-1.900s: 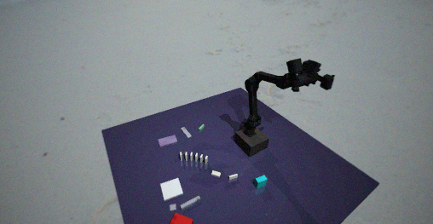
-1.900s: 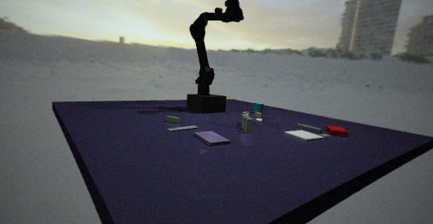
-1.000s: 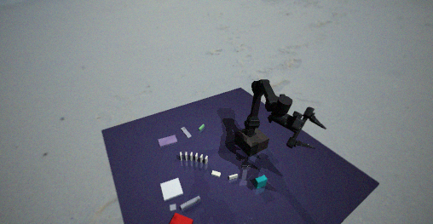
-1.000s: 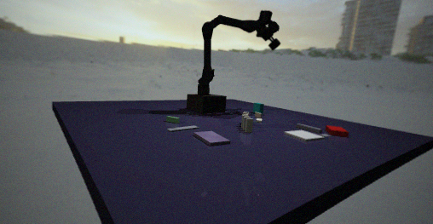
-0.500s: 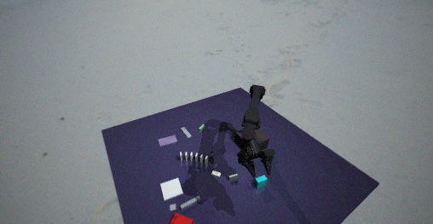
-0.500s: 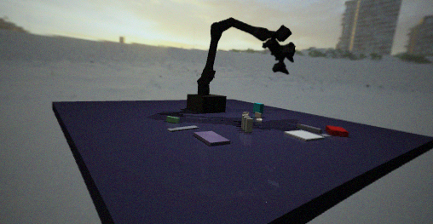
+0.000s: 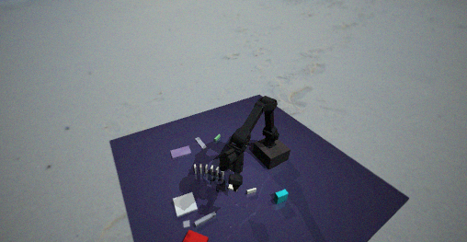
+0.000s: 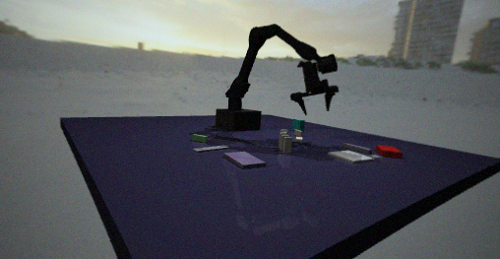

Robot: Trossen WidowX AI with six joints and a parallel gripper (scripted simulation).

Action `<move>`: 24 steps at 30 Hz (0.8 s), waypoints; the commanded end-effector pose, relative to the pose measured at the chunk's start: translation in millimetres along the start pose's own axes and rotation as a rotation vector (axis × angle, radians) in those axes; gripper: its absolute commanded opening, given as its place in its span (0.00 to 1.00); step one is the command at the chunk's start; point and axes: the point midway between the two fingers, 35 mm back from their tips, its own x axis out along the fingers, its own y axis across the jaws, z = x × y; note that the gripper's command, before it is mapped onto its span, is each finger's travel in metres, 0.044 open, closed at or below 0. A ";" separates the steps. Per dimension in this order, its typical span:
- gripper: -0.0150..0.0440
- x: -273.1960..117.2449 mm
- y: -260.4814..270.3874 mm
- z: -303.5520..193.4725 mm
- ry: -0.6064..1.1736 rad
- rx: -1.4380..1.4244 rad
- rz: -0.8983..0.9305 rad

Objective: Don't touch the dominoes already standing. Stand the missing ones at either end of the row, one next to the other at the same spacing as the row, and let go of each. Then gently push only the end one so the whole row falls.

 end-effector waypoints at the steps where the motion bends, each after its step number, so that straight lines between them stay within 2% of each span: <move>1: 1.00 11.7 -44.5 21.7 -0.019 0.132 -0.152; 3: 1.00 15.9 -69.2 32.3 -0.028 0.200 -0.236; 8: 1.00 19.9 -73.7 34.0 -0.030 0.223 -0.264; 15: 1.00 79.6 -89.6 33.7 -0.030 0.223 -0.265; 24: 1.00 89.5 -91.0 32.9 -0.030 0.223 -0.264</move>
